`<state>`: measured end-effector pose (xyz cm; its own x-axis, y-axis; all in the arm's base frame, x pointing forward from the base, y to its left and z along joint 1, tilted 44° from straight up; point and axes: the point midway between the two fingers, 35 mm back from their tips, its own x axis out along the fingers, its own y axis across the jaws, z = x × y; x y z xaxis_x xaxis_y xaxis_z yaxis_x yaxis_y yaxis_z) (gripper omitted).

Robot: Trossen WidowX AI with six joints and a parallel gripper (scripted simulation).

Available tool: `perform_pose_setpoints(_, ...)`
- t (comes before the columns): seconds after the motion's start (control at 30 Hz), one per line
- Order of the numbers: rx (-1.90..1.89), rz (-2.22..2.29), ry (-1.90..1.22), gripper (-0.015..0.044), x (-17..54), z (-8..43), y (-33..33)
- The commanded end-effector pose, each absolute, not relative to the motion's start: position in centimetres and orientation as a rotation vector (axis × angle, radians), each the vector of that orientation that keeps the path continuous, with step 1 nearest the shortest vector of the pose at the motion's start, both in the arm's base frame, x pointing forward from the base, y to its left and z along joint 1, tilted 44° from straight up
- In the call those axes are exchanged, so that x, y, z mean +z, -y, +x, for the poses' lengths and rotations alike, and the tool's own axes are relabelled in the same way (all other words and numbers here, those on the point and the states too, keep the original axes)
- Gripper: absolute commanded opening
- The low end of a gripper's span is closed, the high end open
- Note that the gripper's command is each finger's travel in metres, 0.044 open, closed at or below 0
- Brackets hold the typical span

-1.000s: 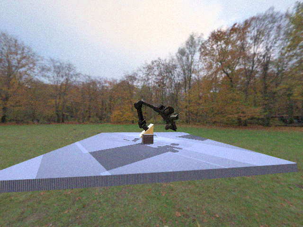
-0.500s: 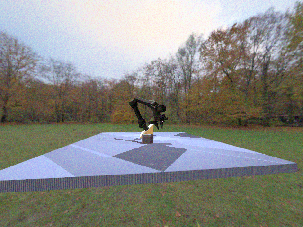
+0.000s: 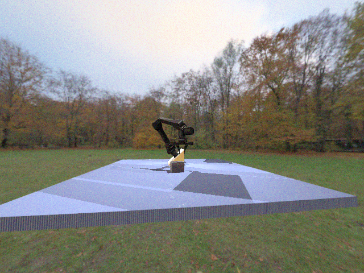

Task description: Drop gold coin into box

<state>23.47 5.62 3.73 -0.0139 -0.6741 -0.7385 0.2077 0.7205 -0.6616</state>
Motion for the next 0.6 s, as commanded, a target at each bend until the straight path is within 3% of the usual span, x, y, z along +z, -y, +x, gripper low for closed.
perform_pose_setpoints(0.0, -0.748, -0.413, -1.409, 0.0161, 3.4, 23.2, -4.9)
perform_pose_setpoints(0.57, -0.749, -0.414, -1.407, 0.0161, 0.1, 23.0, -1.8)
